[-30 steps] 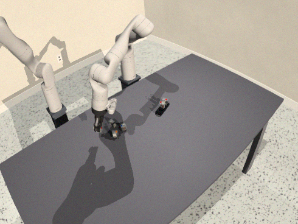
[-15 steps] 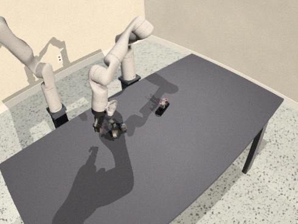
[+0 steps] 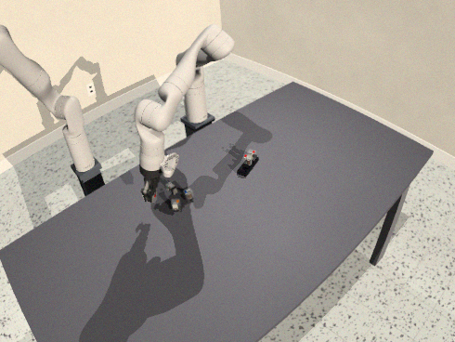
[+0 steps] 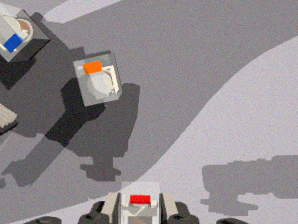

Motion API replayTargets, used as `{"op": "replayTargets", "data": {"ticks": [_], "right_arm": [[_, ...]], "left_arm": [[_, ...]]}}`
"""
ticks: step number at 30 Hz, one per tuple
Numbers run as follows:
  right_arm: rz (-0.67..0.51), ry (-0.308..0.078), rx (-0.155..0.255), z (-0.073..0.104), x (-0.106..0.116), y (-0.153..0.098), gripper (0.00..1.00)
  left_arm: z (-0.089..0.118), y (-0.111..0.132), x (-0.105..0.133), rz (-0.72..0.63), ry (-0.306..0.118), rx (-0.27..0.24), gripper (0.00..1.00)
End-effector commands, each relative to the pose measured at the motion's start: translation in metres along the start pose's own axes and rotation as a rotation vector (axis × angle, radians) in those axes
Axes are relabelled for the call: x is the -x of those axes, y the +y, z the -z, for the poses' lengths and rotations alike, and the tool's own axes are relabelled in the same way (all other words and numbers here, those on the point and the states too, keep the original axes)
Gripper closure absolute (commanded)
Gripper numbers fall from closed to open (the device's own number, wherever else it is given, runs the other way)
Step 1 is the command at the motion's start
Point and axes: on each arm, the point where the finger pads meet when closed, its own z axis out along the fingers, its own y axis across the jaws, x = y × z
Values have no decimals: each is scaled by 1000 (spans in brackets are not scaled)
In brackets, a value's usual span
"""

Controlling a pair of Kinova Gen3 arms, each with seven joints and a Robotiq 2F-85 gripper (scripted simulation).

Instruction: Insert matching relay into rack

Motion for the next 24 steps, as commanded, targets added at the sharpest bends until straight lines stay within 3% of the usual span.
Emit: {"op": "replayTargets", "data": {"ticks": [1, 17, 24], "right_arm": [[-15, -7, 0, -1, 1, -3, 2], [-15, -7, 0, -1, 1, -3, 2], [-15, -7, 0, -1, 1, -3, 2]], "left_arm": [[1, 1, 2, -7, -2, 0, 720], [1, 0, 2, -8, 7, -2, 720], [-2, -2, 6, -16, 40, -7, 720]]}}
